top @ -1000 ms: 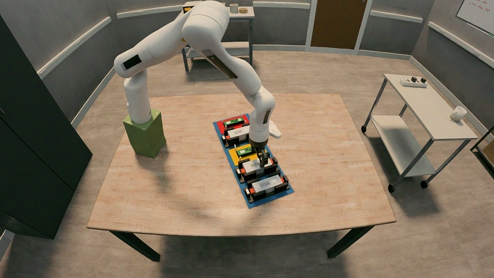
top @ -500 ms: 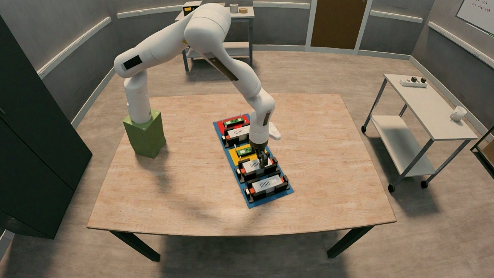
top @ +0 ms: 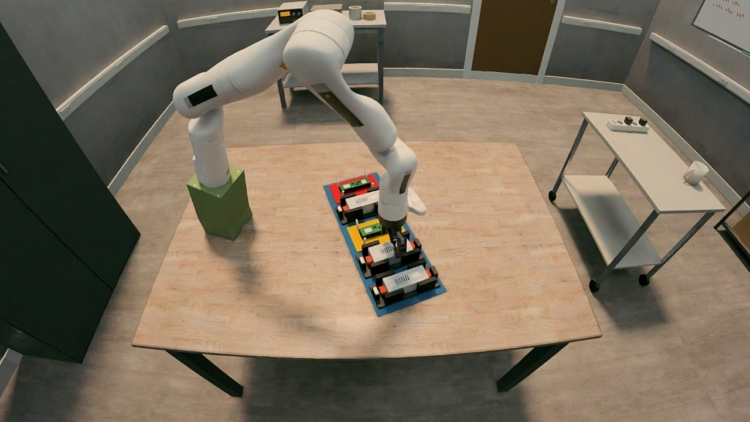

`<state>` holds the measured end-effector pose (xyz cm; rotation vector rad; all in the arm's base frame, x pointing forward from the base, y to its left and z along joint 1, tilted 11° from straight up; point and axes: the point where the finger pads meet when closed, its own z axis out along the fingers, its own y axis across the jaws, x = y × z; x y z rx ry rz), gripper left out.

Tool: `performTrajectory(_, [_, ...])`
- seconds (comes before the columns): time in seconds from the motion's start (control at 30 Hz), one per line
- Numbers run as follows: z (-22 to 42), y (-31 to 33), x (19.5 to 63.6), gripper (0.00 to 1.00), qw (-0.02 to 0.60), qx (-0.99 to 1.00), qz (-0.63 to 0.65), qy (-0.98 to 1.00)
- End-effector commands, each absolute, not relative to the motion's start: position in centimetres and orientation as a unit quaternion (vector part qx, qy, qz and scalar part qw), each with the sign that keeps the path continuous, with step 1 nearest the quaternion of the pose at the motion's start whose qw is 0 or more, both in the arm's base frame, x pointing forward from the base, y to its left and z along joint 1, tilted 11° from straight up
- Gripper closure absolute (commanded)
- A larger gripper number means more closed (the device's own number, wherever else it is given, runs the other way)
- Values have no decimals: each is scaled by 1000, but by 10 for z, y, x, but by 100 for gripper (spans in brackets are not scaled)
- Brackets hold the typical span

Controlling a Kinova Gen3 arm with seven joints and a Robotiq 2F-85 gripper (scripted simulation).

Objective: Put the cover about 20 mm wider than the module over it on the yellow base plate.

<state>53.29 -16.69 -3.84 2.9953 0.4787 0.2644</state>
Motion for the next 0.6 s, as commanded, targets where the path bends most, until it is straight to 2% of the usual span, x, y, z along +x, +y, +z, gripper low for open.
performTrajectory(0.0, [-37,-167,534,0,49,982,88,157])
performTrajectory(0.57, [-47,-168,535,0,49,982,88,157])
